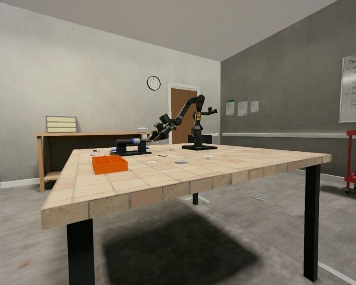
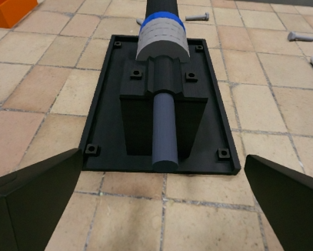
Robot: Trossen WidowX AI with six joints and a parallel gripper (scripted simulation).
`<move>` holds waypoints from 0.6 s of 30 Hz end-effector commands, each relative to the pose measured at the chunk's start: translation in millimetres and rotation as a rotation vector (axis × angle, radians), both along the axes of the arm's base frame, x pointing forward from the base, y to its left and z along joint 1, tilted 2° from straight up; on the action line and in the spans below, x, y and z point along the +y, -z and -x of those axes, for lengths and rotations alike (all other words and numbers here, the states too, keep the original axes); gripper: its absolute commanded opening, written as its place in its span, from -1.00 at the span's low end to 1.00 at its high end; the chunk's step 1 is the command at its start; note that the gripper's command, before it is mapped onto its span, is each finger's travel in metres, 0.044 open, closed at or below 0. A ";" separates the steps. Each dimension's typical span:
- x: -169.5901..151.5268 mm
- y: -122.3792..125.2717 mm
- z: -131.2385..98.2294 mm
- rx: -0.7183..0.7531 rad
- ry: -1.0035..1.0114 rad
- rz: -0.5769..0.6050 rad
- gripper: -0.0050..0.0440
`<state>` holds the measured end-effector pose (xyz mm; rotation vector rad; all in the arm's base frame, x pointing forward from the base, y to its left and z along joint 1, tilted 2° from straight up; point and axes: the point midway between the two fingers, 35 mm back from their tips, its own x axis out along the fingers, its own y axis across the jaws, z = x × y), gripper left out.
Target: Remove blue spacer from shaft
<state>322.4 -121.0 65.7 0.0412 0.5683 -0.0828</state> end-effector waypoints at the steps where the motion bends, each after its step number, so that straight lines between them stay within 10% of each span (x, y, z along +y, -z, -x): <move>1: -3.2 -8.6 -12.9 -0.033 0.002 0.015 1.00; 18: -4.1 2.0 -30.6 -0.034 0.003 0.015 1.00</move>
